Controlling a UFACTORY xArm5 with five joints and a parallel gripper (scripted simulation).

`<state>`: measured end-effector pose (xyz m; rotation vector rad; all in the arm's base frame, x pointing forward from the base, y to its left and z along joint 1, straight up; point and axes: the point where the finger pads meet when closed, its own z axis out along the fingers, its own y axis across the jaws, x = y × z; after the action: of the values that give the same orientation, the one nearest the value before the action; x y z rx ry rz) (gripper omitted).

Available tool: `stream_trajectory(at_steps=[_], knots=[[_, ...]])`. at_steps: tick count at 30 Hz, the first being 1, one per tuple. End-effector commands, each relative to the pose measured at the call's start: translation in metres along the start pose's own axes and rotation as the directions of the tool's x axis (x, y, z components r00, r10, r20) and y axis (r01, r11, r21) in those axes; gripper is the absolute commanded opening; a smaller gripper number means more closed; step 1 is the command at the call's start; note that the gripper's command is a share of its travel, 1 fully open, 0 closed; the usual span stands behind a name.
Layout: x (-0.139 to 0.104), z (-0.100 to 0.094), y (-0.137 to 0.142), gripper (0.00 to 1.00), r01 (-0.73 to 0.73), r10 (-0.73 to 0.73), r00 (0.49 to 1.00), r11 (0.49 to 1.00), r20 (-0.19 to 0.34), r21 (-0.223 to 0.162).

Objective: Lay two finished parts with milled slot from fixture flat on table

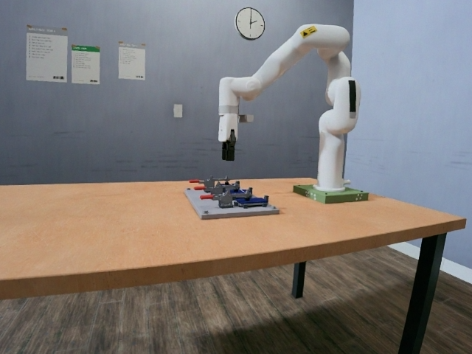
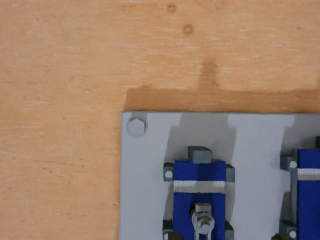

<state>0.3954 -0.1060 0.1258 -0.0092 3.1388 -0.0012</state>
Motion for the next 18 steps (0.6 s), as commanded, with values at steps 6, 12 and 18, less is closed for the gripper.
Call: stream_trajectory(at_steps=[6, 12, 18], knots=[[-0.026, -0.001, 0.0, 0.48, 0.0, 0.0, 1.0, 1.0, 0.003, 0.001], [-0.066, -0.001, 0.0, 0.48, 0.0, 0.0, 1.0, 1.0, 0.003, 0.001], [-0.102, -0.001, 0.0, 0.48, 0.0, 0.0, 1.0, 1.0, 0.003, 0.0]])
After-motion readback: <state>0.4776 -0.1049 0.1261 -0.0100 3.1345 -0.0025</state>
